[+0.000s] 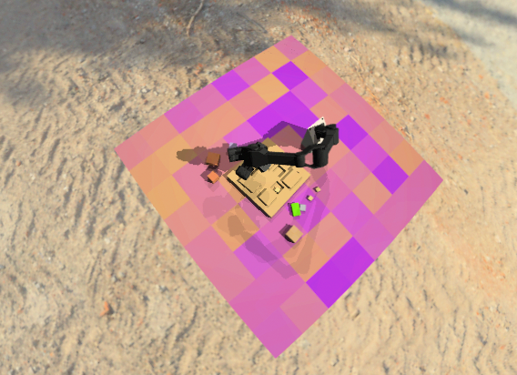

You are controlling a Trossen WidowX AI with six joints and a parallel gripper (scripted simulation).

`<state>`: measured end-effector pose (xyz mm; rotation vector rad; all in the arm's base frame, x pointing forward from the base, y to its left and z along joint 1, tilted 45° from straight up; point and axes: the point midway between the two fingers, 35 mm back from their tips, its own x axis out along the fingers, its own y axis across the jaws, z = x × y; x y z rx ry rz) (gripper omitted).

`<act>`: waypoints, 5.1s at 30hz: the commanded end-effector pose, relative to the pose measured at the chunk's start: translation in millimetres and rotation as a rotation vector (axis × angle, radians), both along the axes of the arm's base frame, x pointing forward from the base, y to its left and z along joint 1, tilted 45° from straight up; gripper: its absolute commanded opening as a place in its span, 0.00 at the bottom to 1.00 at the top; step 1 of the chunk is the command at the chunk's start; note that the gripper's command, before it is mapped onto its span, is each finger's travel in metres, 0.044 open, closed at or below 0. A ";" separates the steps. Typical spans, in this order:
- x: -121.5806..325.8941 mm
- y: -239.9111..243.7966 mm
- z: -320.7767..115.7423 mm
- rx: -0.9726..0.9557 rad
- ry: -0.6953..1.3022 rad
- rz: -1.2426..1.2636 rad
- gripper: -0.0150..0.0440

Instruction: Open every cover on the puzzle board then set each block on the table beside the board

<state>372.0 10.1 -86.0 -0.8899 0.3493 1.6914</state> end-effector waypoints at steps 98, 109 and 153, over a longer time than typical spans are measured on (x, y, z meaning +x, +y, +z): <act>-0.8 22.0 -18.9 0.001 -0.001 0.000 0.39; 0.6 11.4 -9.2 0.002 -0.001 -0.002 0.39; 4.8 -45.2 42.6 0.001 -0.001 -0.005 0.39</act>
